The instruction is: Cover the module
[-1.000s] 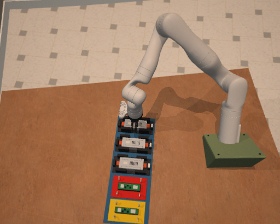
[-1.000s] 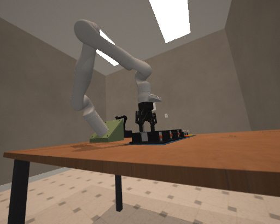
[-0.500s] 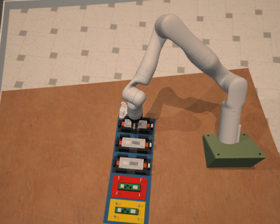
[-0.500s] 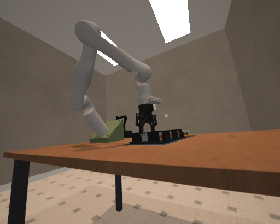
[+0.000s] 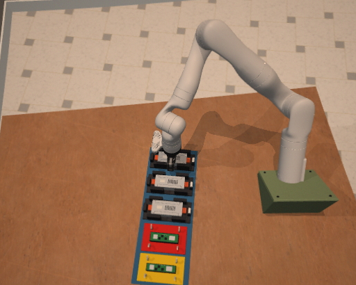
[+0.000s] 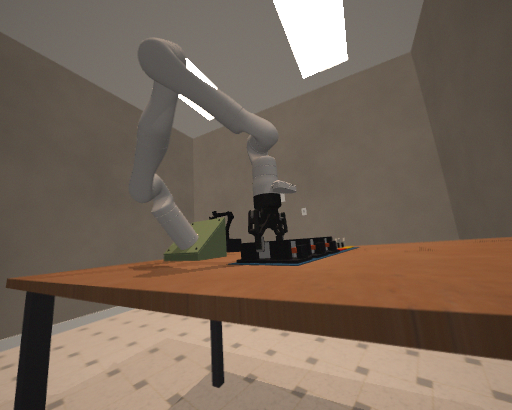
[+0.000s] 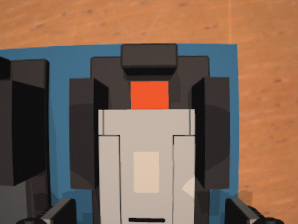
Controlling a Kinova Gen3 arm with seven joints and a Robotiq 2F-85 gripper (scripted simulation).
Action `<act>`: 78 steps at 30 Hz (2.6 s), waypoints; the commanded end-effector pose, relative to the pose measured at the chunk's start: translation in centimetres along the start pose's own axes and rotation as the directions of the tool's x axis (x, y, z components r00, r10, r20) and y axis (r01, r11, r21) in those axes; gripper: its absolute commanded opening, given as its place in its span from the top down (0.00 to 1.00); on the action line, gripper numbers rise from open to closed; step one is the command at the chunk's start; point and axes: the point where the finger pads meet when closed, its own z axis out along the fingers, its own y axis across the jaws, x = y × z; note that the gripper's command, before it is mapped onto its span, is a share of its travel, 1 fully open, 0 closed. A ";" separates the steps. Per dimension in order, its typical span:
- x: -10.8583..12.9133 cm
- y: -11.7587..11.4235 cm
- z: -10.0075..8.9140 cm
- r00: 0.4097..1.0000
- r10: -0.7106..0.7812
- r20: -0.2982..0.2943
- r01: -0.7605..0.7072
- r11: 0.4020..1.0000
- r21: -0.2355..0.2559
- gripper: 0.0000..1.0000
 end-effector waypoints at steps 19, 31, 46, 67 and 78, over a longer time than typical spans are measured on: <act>0.1 0.0 0.0 1.000 0.000 -0.002 0.000 1.000 0.001 0.30; 0.1 0.0 0.0 1.000 0.000 -0.002 0.000 1.000 0.001 0.30; 0.1 0.0 0.0 1.000 0.000 -0.002 0.000 1.000 0.001 1.00; 0.1 0.0 0.0 1.000 0.000 -0.002 0.000 1.000 0.001 1.00; 0.1 0.0 0.0 1.000 0.000 -0.002 0.000 1.000 0.001 1.00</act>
